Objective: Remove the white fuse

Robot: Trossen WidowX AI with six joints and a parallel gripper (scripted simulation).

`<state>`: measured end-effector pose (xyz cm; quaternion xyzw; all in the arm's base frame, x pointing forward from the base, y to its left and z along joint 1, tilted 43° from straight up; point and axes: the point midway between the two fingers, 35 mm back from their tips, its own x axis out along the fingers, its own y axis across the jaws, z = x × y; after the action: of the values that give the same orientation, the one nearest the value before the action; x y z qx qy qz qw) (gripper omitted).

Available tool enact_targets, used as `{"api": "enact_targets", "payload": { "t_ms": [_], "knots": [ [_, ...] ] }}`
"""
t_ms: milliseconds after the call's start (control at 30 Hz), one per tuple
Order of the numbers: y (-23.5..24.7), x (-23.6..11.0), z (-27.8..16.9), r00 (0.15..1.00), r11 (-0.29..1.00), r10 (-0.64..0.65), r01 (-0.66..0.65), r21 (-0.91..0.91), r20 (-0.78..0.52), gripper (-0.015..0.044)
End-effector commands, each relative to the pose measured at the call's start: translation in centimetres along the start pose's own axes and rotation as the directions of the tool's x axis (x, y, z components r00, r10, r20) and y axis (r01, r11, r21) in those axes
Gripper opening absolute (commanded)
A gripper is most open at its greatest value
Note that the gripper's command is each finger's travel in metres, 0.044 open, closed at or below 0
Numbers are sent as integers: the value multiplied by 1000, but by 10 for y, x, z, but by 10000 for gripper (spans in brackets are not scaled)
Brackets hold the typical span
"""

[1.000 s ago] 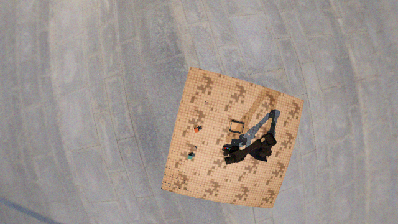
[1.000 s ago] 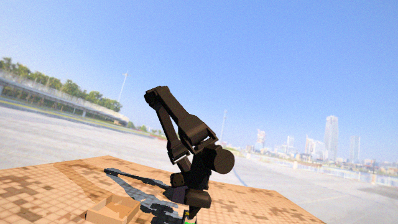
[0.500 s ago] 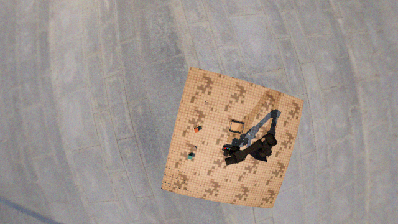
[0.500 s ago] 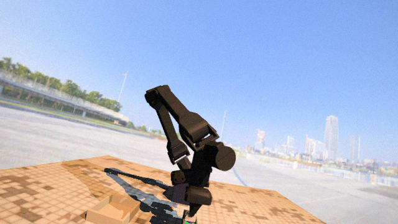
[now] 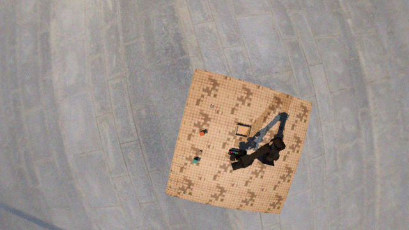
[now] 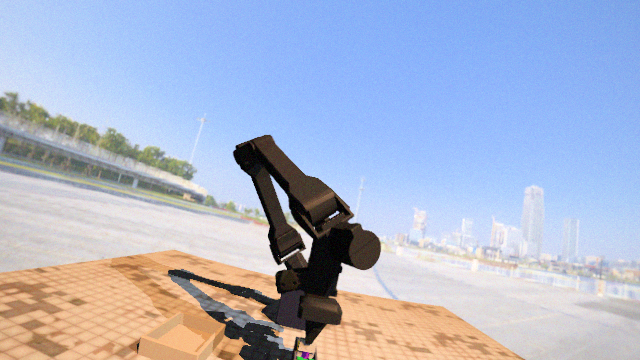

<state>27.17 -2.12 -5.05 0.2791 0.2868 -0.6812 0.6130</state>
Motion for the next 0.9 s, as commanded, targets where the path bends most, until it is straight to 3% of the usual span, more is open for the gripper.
{"api": "enact_targets", "payload": {
  "t_ms": [0,867],
  "knots": [
    [0,-2,0,1000,1000,-2,2,2,-3,0],
    [0,-22,0,1000,1000,-1,1,1,-3,0]
  ]
}}
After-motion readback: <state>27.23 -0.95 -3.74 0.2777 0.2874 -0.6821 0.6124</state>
